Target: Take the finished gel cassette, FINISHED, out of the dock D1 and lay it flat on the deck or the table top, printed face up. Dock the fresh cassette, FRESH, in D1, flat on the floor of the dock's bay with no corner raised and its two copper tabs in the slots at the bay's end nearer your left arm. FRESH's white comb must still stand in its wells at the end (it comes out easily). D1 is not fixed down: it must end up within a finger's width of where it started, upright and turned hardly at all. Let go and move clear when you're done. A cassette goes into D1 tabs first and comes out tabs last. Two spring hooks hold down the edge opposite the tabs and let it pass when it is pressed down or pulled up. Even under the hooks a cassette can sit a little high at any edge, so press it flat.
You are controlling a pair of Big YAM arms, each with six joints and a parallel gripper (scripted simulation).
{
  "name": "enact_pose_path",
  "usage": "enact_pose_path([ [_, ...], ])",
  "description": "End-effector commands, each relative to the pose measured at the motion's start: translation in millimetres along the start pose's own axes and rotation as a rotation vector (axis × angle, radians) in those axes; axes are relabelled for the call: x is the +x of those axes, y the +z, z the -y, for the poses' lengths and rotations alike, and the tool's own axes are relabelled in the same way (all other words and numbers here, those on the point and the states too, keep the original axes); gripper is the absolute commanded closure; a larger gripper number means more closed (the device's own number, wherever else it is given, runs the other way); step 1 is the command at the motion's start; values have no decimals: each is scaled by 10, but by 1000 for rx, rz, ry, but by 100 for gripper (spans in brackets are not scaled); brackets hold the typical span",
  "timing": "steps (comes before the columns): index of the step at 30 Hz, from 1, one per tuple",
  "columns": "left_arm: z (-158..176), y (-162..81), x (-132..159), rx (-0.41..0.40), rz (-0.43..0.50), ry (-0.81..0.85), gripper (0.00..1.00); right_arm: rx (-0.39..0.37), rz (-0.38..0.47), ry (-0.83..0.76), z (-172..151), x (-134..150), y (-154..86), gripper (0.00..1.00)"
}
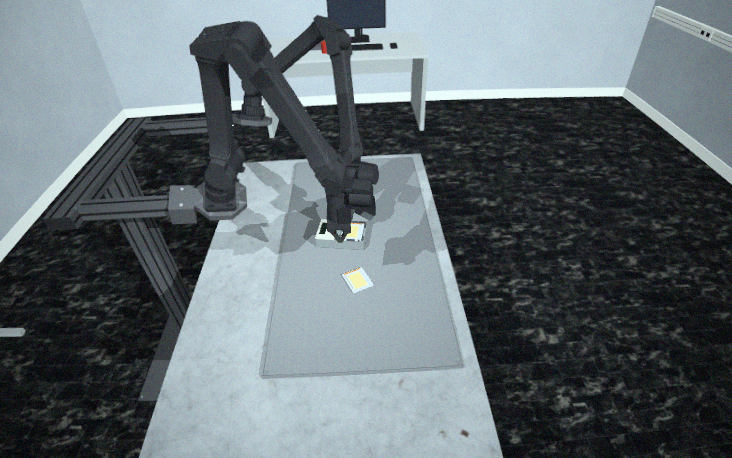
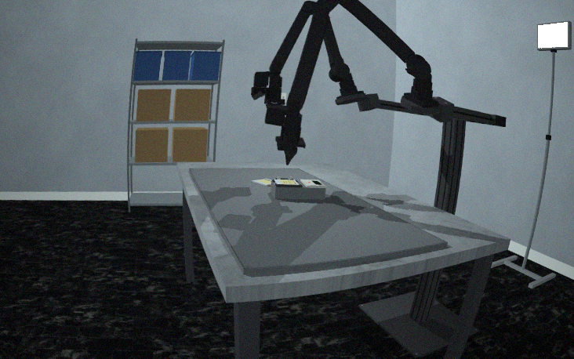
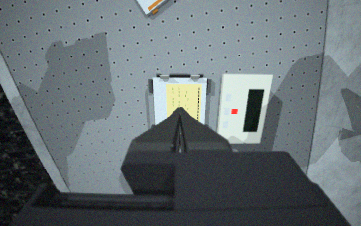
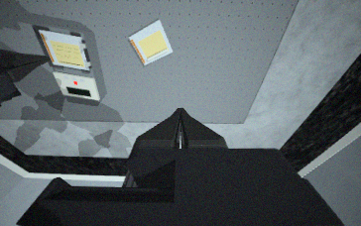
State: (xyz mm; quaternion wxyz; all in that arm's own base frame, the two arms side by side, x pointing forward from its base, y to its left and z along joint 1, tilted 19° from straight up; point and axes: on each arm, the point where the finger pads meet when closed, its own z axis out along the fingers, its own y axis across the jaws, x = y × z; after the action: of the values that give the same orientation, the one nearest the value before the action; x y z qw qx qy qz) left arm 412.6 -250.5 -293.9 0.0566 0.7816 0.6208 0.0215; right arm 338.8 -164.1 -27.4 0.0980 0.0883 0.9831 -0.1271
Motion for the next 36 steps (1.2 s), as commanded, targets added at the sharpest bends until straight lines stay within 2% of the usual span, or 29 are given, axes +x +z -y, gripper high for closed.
enact_pose_path([
  [1,-138,-161,-37,-23,11,6,100,5,8,16,38,-42,-42,100],
  [10,-138,-161,-37,-23,11,6,100,5,8,16,38,-42,-42,100],
  [11,-130,-151,-36,-8,3,2,2,5,8,16,38,-42,-42,100],
  [25,-36,-28,-26,-8,3,2,2,5,8,16,38,-42,-42,100],
  [36,-36,-28,-26,-8,3,2,2,5,8,16,38,-42,-42,100],
])
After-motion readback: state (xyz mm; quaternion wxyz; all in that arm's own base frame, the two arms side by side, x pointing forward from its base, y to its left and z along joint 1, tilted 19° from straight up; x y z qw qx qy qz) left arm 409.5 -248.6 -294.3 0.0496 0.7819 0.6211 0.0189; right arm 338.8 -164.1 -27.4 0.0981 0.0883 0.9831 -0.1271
